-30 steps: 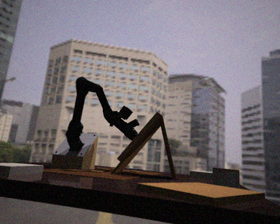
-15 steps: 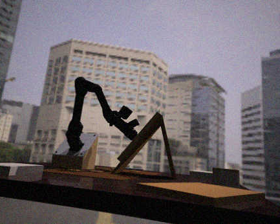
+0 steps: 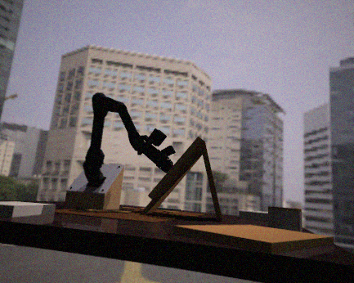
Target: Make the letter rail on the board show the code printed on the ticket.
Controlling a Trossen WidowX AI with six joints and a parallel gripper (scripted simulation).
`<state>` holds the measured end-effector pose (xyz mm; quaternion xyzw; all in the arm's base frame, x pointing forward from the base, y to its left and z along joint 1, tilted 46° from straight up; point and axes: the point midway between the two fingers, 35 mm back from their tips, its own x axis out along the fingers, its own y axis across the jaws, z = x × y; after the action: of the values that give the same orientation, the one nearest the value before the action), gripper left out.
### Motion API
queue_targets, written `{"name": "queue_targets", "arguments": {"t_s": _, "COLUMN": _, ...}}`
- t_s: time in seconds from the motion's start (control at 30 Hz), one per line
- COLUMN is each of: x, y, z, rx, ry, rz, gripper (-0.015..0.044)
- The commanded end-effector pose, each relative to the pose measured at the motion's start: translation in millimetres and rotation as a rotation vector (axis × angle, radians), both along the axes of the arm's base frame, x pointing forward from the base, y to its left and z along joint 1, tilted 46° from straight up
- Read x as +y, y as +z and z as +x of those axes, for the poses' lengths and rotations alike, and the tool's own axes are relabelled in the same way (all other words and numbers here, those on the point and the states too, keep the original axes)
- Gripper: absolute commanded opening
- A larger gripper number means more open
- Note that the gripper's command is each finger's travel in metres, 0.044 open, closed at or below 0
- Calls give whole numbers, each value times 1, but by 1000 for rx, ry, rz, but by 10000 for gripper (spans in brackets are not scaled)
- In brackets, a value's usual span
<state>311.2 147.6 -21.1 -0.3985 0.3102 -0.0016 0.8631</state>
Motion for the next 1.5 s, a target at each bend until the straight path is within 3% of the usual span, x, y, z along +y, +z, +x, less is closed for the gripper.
{"name": "queue_targets", "arguments": {"t_s": 0.0, "x": -1, "y": 1, "z": 0, "rx": 3, "ry": 3, "rz": -2, "gripper": 0}}
{"name": "queue_targets", "arguments": {"t_s": 1.47, "x": -19, "y": 17, "z": 6, "rx": 4, "ry": 3, "rz": -3, "gripper": 0}}
